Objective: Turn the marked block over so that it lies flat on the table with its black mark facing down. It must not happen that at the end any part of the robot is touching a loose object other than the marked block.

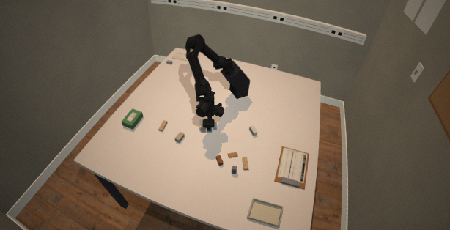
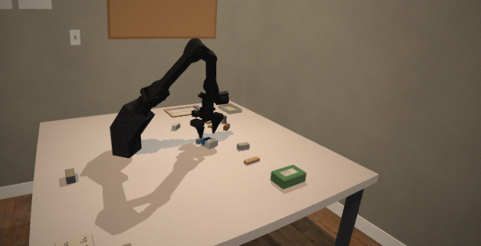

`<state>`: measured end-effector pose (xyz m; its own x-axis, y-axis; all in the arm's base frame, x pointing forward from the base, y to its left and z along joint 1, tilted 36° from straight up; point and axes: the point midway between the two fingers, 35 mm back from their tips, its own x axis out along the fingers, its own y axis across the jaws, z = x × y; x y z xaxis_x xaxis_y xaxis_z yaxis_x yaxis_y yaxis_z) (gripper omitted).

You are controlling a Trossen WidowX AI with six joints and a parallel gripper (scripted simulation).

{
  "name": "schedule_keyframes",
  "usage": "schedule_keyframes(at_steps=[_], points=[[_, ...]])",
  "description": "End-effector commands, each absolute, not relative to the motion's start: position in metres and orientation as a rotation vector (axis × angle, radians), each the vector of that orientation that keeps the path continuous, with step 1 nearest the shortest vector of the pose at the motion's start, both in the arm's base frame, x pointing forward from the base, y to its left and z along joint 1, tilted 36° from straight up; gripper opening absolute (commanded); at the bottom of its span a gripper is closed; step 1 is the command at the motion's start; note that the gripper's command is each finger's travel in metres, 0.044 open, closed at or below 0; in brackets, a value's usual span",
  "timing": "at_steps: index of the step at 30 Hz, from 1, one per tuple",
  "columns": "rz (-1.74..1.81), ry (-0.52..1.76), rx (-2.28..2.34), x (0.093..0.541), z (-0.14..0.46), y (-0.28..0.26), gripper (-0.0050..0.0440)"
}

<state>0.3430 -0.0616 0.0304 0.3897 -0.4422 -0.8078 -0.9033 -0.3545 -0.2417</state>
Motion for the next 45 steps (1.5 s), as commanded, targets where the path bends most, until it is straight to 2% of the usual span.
schedule_keyframes(at_steps=[1,45], points=[[0.852,1.148,-1.954,0.345,0.026,-0.063,0.044],[0.844,1.144,-1.956,0.361,-0.001,-0.078,0.044]])
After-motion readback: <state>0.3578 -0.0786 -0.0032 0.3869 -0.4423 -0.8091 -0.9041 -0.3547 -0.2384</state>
